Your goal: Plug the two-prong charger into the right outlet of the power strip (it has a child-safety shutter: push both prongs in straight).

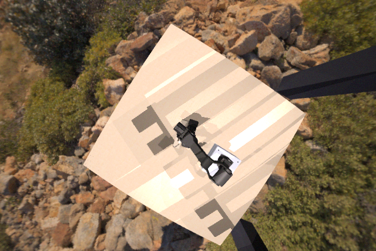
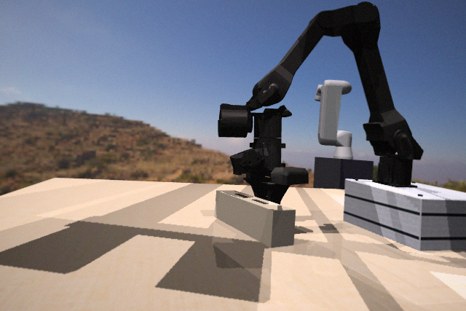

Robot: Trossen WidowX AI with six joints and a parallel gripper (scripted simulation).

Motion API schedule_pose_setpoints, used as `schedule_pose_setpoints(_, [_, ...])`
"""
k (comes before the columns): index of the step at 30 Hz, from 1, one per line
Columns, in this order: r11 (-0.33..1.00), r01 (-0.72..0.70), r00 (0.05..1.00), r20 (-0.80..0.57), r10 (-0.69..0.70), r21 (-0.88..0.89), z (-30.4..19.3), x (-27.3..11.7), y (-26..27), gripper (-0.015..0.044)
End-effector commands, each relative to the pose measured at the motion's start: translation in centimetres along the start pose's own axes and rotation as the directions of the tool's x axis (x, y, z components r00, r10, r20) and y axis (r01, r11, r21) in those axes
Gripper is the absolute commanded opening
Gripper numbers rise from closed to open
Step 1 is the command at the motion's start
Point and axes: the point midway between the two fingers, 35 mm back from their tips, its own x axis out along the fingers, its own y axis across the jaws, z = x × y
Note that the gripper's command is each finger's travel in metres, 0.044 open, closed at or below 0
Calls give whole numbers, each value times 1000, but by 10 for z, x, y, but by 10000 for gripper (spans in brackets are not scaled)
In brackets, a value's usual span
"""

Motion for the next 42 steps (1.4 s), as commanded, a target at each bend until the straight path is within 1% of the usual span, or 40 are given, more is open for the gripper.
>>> schedule_pose_setpoints(1, [1000, 0, 1000, -2, 0, 5, 0, 1, 0, 0])
schedule_pose_setpoints(42, [1000, 0, 1000, -1, 0, 5, 12, 0, 0, 0])
